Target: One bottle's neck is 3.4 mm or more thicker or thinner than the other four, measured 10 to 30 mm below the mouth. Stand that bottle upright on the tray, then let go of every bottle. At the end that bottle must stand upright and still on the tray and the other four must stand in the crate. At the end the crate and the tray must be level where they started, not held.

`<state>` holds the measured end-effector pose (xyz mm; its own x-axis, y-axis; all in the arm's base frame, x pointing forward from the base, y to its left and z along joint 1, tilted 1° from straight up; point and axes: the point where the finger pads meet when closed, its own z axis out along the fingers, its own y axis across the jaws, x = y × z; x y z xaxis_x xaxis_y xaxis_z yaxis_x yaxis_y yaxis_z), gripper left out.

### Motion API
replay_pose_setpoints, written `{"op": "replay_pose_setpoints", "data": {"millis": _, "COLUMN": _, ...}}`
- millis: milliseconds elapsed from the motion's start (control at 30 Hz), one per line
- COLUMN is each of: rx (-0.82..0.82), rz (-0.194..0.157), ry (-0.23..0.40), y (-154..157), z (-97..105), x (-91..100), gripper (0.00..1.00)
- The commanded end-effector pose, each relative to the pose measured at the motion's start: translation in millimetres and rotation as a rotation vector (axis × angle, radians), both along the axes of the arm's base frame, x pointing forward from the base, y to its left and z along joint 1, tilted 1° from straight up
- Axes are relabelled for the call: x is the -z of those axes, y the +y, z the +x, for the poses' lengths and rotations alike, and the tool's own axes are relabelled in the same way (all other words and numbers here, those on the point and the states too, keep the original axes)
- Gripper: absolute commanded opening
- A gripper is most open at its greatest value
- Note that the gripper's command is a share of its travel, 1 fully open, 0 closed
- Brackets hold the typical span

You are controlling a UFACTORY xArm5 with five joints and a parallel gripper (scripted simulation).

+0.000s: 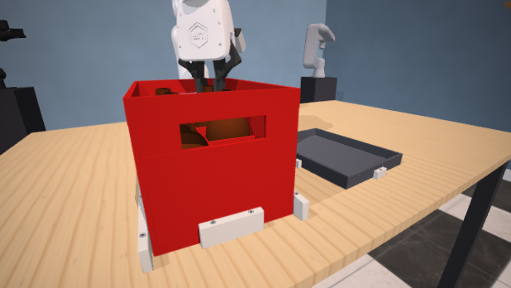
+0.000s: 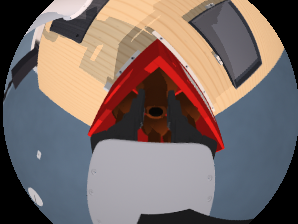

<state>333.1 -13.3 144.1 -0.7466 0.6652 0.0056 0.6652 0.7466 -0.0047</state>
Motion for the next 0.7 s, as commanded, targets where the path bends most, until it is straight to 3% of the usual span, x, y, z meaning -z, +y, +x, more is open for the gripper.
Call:
{"op": "replay_pose_setpoints", "data": {"millis": 0, "rx": 0.000, "rz": 0.000, "ry": -0.003, "y": 0.0, "z": 1.0, "x": -1.1, "gripper": 0.00}}
{"op": "replay_pose_setpoints", "data": {"millis": 133, "rx": 0.000, "rz": 0.000, "ry": -0.003, "y": 0.0, "z": 1.0, "x": -1.1, "gripper": 0.00}}
{"op": "replay_pose_setpoints", "data": {"millis": 167, "rx": 0.000, "rz": 0.000, "ry": -0.003, "y": 0.0, "z": 1.0, "x": -1.1, "gripper": 0.65}}
{"op": "replay_pose_setpoints", "data": {"millis": 667, "rx": 0.000, "rz": 0.000, "ry": -0.003, "y": 0.0, "z": 1.0, "x": -1.1, "gripper": 0.65}}
